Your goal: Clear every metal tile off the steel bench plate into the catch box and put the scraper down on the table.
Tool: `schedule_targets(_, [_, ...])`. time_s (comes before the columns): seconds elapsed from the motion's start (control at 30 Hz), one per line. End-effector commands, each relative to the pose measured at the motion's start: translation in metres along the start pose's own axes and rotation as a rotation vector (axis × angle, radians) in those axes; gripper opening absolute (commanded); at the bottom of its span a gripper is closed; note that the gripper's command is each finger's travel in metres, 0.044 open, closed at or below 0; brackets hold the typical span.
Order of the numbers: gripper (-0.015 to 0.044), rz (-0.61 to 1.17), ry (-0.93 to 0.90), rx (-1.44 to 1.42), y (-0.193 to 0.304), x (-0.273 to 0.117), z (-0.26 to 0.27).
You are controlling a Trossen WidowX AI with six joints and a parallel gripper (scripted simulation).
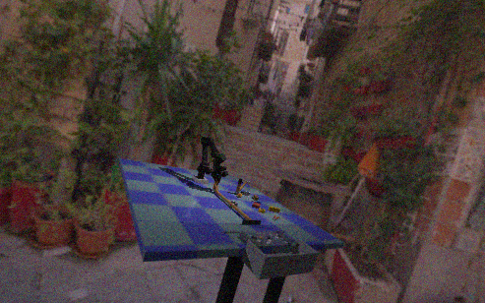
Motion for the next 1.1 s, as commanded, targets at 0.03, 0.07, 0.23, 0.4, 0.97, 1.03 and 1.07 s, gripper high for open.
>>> schedule_targets(0.03, [0.0000, -0.007, 0.000, 0.001, -0.003, -0.002, -0.006])
schedule_targets(0.07, [0.0000, -0.006, 0.001, 0.000, -0.003, -0.002, -0.007])
schedule_targets(0.23, [0.0000, -0.003, 0.002, -0.001, -0.005, -0.001, -0.014])
schedule_targets(0.4, [0.0000, 0.000, 0.002, -0.003, -0.007, -0.001, -0.020])
schedule_targets(0.97, [0.0000, 0.006, 0.003, -0.007, -0.012, -0.002, -0.042])
schedule_targets(1.03, [0.0000, 0.006, 0.003, -0.007, -0.012, -0.003, -0.045])
schedule_targets(1.07, [0.0000, 0.006, 0.003, -0.007, -0.012, -0.003, -0.046])
Point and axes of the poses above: the point midway between the two fingers, 35 mm back from their tips, its own x axis out along the fingers, its own z axis across the jaws, y = z × x, the point moved 10 cm from there along -x, back along the fingers, and after that the axes turned 15 degrees about x, right-handed, at the moved point
